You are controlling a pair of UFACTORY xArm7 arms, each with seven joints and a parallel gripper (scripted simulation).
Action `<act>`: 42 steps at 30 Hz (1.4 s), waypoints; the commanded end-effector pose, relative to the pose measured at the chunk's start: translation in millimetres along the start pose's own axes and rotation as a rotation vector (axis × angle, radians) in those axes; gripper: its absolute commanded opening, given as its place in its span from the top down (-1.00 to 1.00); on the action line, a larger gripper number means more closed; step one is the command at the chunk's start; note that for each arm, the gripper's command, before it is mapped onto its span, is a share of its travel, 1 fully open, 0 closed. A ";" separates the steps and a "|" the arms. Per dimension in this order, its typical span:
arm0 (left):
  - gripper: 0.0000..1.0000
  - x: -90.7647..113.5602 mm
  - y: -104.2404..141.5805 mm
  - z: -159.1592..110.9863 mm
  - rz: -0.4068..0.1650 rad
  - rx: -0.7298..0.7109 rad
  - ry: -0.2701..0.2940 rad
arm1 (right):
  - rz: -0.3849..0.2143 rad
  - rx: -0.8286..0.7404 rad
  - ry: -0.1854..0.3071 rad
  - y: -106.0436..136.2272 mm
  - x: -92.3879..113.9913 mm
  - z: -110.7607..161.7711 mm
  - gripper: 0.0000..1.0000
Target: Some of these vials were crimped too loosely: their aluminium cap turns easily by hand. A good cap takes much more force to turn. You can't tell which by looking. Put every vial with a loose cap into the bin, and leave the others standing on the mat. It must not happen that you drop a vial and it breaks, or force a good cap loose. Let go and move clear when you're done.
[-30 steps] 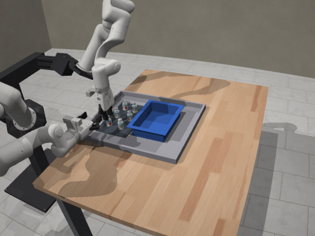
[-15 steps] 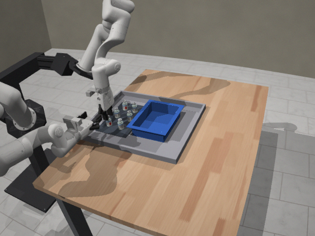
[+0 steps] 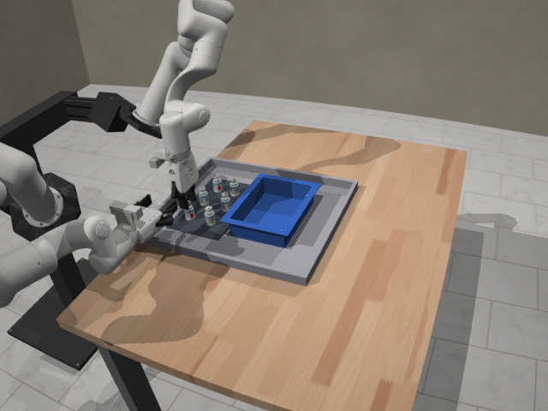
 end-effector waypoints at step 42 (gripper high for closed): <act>0.28 1.5 0.3 -2.1 -0.002 -0.001 -0.005 | 0.002 0.002 -0.002 -1.6 -0.2 0.0 -1.00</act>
Point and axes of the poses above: on each arm, the point where the finger pads meet when closed, its own x axis back along the fingers, its own z axis across the jaws, y = z × x, the point moved 2 cm from there along x, back along the fingers, and after that the axes turned 6 degrees about -x, right-handed, at the moved point
